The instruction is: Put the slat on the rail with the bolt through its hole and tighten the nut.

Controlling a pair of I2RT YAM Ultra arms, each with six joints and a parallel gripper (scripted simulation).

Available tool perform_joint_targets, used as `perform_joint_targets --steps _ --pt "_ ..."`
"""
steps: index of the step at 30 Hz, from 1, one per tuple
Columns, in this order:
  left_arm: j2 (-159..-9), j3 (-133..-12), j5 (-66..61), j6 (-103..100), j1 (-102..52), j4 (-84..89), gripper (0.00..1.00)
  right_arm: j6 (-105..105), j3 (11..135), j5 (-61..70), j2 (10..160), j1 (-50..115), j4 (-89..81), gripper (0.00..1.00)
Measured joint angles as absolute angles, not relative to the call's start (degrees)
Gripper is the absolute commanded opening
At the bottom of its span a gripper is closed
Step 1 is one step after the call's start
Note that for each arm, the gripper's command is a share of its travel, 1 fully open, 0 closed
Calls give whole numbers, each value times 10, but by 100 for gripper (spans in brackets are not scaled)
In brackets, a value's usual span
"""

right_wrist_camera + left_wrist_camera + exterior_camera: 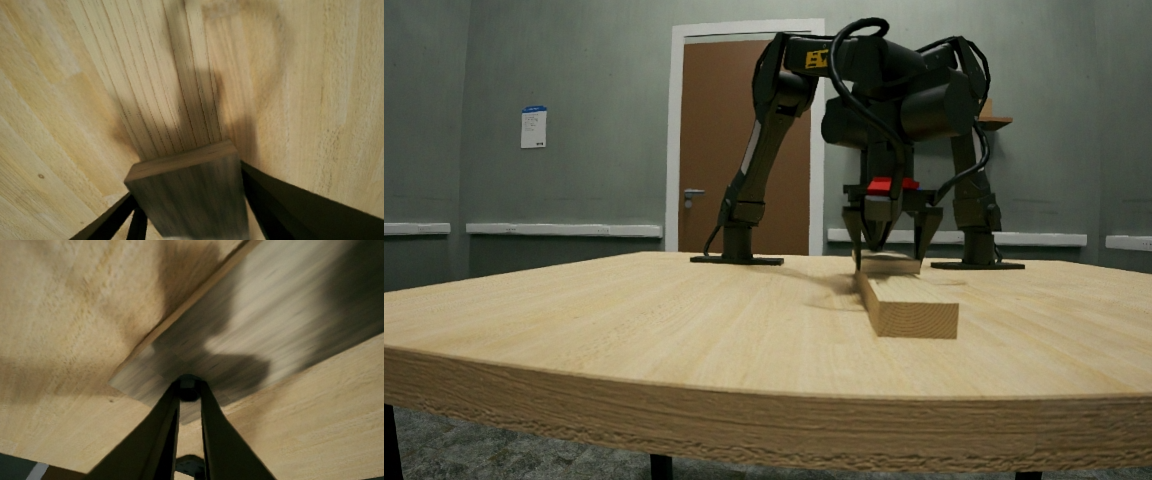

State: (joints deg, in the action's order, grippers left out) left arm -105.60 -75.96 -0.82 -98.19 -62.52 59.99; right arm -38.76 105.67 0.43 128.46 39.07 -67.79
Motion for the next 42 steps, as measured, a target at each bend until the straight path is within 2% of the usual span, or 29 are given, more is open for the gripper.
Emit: perform_joint_targets --steps 42 --pt "-1056 -759 -3 -169 -625 602 12 -388 1057 4 1285 391 -678 72"
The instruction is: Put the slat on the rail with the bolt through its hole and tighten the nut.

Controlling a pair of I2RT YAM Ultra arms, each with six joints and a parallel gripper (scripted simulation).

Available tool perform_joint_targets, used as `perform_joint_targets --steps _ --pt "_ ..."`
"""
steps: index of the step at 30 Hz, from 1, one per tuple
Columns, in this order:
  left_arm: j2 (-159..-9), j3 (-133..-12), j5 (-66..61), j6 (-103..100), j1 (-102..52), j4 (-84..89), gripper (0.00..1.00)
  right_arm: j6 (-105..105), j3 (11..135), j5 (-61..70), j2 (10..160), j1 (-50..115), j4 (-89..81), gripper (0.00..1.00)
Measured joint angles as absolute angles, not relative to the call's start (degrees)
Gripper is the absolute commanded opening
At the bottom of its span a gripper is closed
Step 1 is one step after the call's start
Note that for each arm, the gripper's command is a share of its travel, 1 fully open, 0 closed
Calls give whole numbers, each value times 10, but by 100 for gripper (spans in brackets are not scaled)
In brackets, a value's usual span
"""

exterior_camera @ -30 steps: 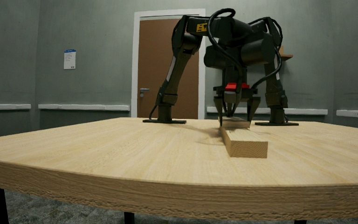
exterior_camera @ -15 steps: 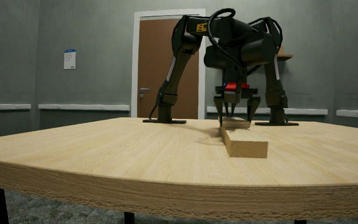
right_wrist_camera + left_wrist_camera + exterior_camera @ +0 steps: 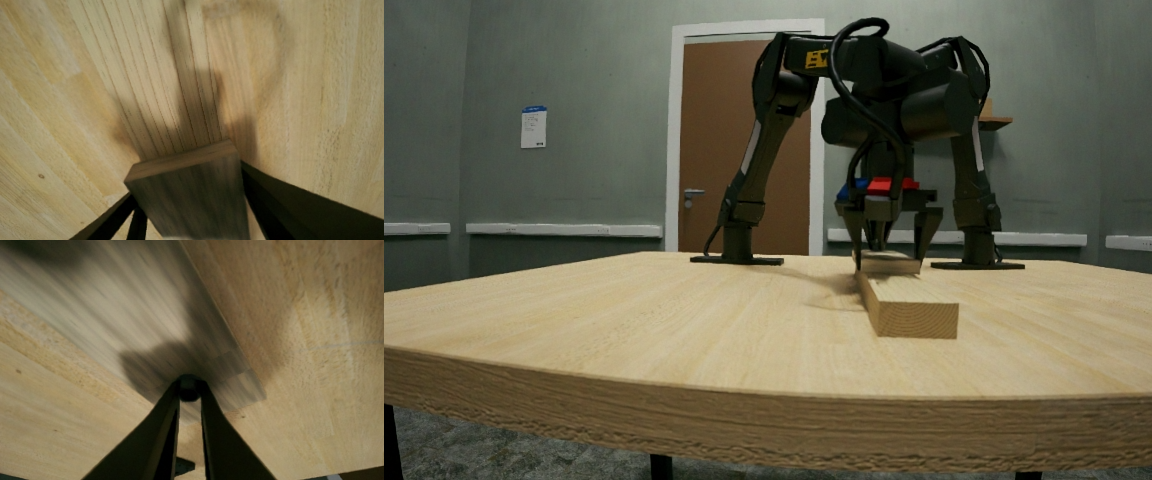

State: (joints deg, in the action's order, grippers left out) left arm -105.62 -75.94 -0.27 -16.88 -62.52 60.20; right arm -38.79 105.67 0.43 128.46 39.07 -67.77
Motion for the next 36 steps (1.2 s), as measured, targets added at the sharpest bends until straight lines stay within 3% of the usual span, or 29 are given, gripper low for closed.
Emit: perform_joint_targets --steps 36 --pt "-1056 -759 2 553 -625 599 12 -388 1057 4 1285 391 -678 72"
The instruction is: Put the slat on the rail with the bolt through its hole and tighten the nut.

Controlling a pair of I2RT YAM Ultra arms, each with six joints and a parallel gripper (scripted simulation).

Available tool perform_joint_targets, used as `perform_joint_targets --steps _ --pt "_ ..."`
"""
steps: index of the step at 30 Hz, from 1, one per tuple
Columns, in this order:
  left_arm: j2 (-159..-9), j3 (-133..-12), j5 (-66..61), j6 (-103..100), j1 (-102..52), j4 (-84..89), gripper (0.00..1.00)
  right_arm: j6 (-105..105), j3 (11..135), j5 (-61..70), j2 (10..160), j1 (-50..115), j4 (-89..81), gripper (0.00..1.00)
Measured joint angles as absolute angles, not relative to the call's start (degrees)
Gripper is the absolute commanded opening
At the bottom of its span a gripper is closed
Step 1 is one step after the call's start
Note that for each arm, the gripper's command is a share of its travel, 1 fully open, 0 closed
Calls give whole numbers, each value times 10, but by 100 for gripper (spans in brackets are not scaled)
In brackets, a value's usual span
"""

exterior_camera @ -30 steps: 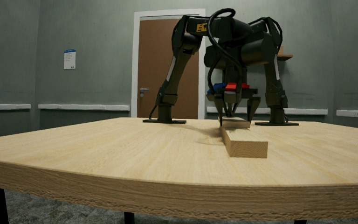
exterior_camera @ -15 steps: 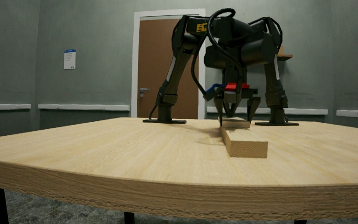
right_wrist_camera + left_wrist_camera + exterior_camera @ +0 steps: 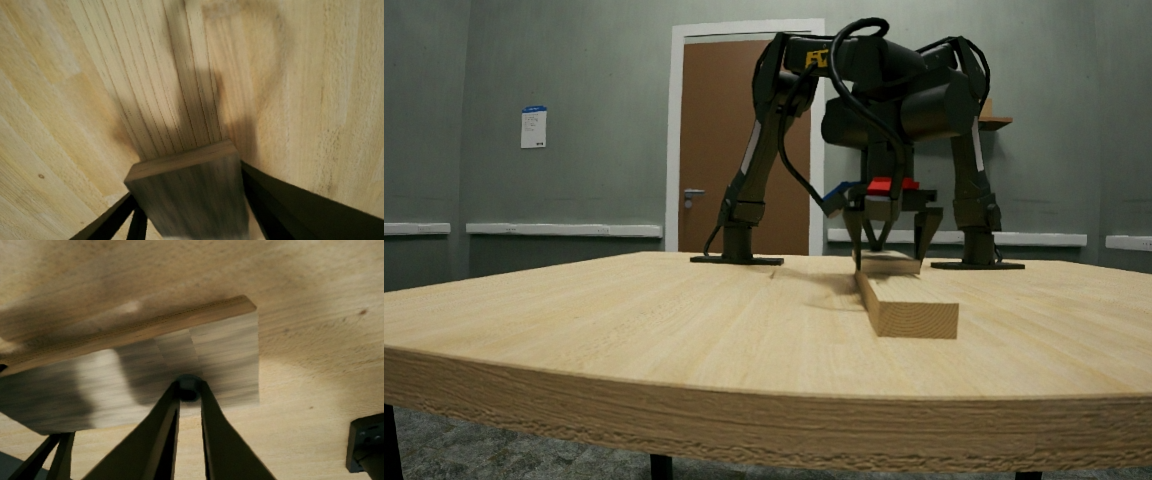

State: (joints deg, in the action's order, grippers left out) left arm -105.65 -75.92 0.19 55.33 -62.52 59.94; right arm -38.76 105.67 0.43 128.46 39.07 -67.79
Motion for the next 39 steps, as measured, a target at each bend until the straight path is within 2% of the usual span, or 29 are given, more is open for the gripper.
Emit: perform_joint_targets --steps 24,39 --pt "-1054 -755 4 1032 -627 592 12 -388 1057 4 1285 391 -678 72" --pt "-1053 -754 4 1092 -627 591 12 -388 1057 4 1285 391 -678 72"
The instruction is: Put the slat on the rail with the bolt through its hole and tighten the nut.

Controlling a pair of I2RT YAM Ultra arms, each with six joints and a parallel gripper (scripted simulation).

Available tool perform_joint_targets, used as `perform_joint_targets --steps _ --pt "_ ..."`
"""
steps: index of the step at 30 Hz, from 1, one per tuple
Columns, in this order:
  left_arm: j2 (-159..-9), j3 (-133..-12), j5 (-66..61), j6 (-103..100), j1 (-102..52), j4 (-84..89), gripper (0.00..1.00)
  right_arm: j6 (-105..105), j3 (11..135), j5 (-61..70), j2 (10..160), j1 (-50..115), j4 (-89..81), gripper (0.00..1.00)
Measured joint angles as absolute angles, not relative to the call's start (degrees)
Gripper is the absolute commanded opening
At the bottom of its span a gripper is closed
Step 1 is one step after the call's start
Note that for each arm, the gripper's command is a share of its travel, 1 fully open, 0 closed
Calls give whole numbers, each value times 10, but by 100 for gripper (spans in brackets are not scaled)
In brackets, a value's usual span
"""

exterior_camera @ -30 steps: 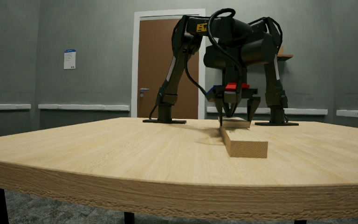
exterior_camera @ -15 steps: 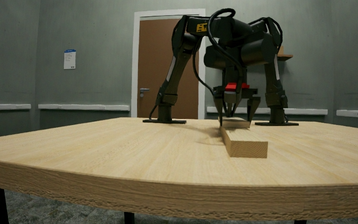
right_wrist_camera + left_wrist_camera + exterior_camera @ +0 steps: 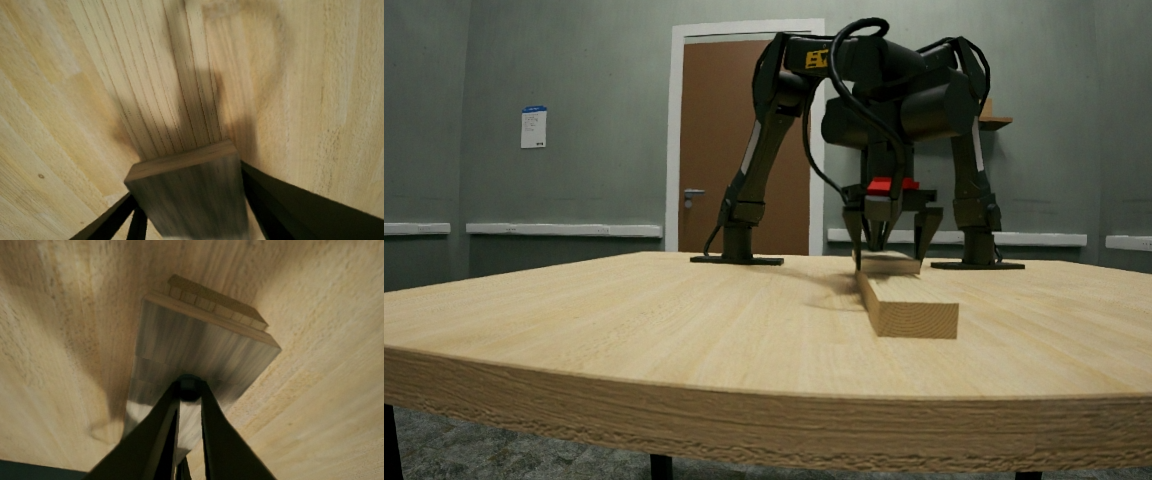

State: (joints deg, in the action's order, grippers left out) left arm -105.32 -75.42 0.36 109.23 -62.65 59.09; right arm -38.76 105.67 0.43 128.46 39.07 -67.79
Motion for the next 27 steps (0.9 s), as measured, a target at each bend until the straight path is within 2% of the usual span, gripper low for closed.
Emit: perform_joint_targets --steps 13,15,27 --pt "-1053 -754 4 1094 -627 591 12 -388 1057 4 1285 391 -678 72" --pt "-1053 -754 4 1095 -627 592 34 -387 1057 4 1285 391 -678 72" --pt "-1054 -754 4 1095 -627 594 34 -387 1057 4 1285 391 -678 72"
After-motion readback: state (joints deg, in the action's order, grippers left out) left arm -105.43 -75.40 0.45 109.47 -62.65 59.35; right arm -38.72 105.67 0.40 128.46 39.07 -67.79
